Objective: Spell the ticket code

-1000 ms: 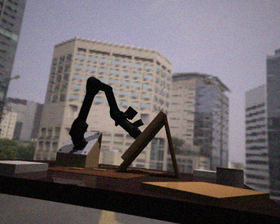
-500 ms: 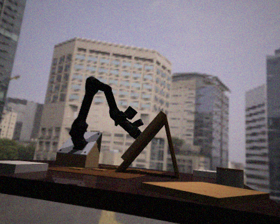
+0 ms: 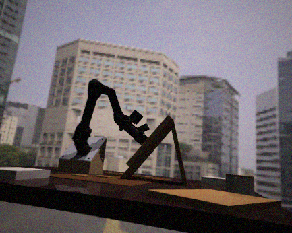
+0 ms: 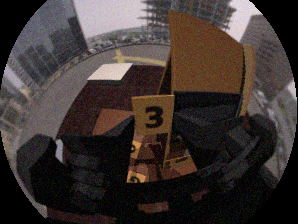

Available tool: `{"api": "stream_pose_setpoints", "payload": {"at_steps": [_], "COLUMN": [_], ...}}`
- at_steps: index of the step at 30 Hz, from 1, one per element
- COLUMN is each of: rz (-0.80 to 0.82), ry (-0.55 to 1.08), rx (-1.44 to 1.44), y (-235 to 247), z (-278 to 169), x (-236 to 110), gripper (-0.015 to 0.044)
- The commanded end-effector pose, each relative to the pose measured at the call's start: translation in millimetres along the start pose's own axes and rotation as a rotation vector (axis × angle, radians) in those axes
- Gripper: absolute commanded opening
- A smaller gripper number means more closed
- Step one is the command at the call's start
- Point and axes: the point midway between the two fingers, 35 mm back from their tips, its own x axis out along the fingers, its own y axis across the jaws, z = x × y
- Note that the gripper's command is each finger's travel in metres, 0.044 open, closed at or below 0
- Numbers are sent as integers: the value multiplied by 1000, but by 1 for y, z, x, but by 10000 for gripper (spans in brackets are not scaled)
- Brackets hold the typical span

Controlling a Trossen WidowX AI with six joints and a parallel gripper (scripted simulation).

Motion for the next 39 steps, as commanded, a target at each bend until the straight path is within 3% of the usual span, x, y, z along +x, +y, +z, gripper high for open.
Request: {"api": "stream_pose_setpoints", "payload": {"at_steps": [1,39], "rz": [3,2], "ry": [2,2], "rx": [-5,-7], "y": [-2,-21], "z": [-1,-1], "x": [0,1], "gripper": [0,0]}}
